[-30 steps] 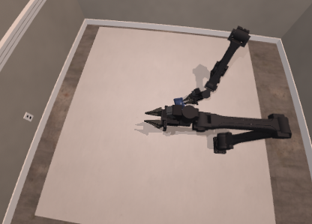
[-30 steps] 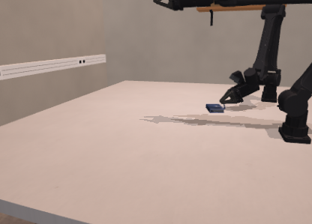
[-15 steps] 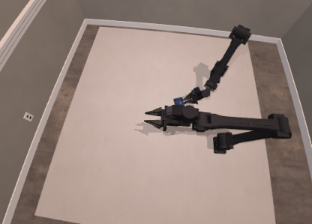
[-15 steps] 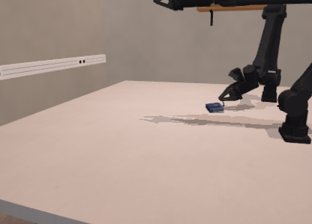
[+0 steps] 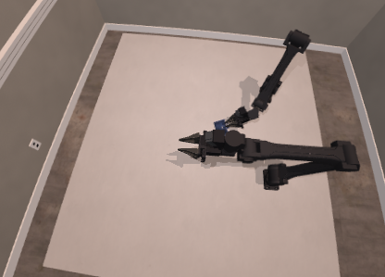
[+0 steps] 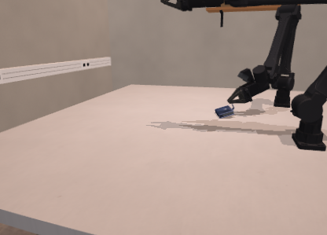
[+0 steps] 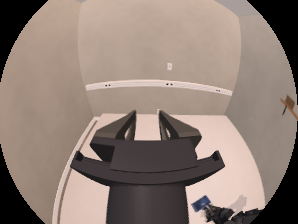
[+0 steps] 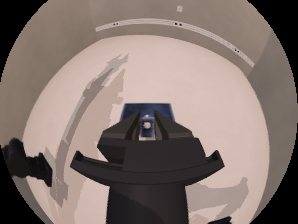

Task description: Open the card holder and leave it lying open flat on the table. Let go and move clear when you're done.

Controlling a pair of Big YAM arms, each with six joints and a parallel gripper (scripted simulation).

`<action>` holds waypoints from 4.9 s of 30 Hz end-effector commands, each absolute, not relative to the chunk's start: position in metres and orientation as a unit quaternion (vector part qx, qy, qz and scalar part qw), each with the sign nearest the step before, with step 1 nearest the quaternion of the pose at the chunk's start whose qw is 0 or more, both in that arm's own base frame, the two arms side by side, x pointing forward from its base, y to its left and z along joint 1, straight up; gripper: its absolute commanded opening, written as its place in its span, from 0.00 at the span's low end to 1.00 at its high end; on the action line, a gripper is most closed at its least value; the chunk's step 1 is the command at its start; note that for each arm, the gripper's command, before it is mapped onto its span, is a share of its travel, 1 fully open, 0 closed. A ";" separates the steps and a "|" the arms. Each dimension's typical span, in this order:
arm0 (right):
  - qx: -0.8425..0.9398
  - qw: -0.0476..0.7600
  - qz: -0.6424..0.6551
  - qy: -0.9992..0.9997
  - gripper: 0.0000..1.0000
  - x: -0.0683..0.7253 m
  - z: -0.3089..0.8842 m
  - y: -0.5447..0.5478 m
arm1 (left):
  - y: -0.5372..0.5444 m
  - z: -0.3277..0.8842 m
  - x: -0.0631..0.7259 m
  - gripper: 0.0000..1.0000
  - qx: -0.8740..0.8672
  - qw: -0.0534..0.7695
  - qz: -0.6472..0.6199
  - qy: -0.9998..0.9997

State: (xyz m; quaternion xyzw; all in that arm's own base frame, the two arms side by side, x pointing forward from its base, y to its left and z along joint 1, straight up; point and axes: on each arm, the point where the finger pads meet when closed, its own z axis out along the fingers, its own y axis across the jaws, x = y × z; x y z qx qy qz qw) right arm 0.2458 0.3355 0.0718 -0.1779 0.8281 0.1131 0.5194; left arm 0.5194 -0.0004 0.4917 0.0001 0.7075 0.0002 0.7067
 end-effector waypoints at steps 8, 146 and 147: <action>-0.168 0.532 0.126 0.820 0.21 0.263 0.102 0.357 | -0.006 0.492 0.518 0.36 0.000 0.706 -0.006 0.708; -0.168 0.529 0.130 0.822 0.21 0.288 0.117 0.358 | -0.006 0.492 0.518 0.36 0.000 0.706 -0.006 0.708; -0.168 0.528 0.129 0.822 0.21 0.287 0.116 0.358 | -0.006 0.492 0.518 0.36 0.000 0.706 -0.006 0.708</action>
